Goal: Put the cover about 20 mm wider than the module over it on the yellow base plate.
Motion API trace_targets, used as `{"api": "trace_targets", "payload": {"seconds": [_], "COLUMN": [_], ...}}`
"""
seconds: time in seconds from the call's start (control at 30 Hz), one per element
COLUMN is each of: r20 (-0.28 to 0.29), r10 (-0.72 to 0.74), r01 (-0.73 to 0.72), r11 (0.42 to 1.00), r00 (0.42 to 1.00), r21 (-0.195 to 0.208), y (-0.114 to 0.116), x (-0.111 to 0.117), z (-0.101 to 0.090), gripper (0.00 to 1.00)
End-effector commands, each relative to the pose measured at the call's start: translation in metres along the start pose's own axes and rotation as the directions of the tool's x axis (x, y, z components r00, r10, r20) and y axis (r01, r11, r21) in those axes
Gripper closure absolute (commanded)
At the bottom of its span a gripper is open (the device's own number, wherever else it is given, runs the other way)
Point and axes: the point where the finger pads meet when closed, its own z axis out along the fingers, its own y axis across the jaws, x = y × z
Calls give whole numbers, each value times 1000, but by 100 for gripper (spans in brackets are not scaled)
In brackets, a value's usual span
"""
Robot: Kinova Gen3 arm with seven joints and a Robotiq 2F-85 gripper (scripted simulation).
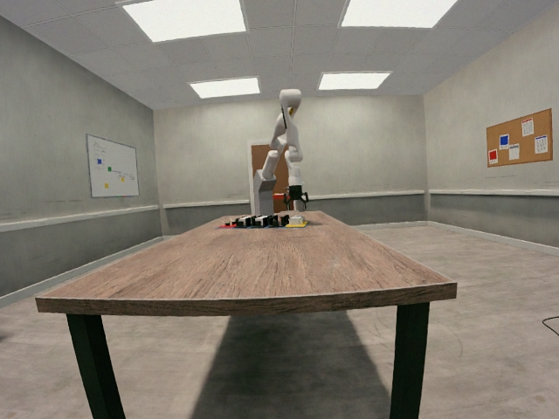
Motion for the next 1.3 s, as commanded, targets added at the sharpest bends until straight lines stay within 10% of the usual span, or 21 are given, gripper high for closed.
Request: {"api": "trace_targets", "payload": {"seconds": [0.0,0.23,1.27], "r20": [1,1,1], "r10": [-1,-1,-1], "r01": [1,1,1], "r11": [1000,1000,1000], "r00": [1000,1000,1000], "r21": [0,0,0], "y": [0,0,0], "x": [0,0,0], "z": [-17,-59,-45], "gripper": [0,0,0]}}
